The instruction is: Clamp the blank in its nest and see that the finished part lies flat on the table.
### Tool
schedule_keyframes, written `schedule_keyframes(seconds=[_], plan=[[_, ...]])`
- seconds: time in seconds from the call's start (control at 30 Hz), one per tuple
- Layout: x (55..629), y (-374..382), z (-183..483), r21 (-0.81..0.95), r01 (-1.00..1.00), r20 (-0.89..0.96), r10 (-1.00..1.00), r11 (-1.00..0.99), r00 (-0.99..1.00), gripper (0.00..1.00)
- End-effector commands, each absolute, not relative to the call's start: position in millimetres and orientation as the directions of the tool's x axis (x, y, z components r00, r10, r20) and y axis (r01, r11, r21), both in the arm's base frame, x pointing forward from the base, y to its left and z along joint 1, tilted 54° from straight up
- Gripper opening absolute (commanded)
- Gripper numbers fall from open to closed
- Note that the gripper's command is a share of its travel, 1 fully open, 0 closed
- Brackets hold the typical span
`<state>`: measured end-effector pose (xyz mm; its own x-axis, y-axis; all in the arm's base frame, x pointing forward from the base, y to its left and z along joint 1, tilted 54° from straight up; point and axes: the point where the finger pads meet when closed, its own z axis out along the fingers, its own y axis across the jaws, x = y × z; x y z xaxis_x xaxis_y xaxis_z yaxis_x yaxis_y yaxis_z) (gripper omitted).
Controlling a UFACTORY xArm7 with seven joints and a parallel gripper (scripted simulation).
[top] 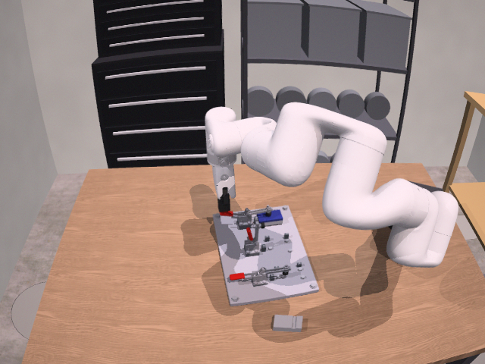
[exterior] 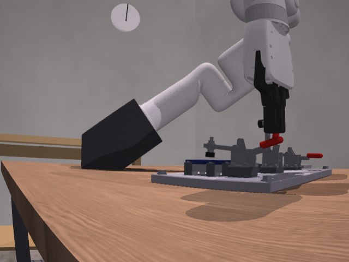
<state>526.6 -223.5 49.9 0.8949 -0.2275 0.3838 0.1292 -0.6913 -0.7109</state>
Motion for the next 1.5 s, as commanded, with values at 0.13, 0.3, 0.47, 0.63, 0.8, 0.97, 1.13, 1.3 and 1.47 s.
schedule_keyframes(seconds=[0.13,0.3,0.47,0.63,0.8,0.97,1.13,1.3,1.47], plan=[[526.6,-225.7,50.3,-0.708,0.127,0.386,-0.23,-0.694,0.894,0.0],[527.0,-225.1,49.7,-0.708,0.127,0.386,-0.23,-0.694,0.894,0.0],[527.0,-225.1,49.7,-0.708,0.127,0.386,-0.23,-0.694,0.894,0.0],[527.0,-225.0,49.7,-0.708,0.127,0.386,-0.23,-0.694,0.894,0.0],[527.8,-223.8,48.6,-0.708,0.127,0.386,-0.23,-0.694,0.894,0.0],[527.9,-223.7,48.5,-0.708,0.127,0.386,-0.23,-0.694,0.894,0.0],[527.9,-223.7,48.5,-0.708,0.127,0.386,-0.23,-0.694,0.894,0.0],[528.1,-223.3,48.2,-0.708,0.127,0.386,-0.23,-0.694,0.894,0.0],[528.7,-222.3,47.3,-0.708,0.127,0.386,-0.23,-0.694,0.894,0.0]])
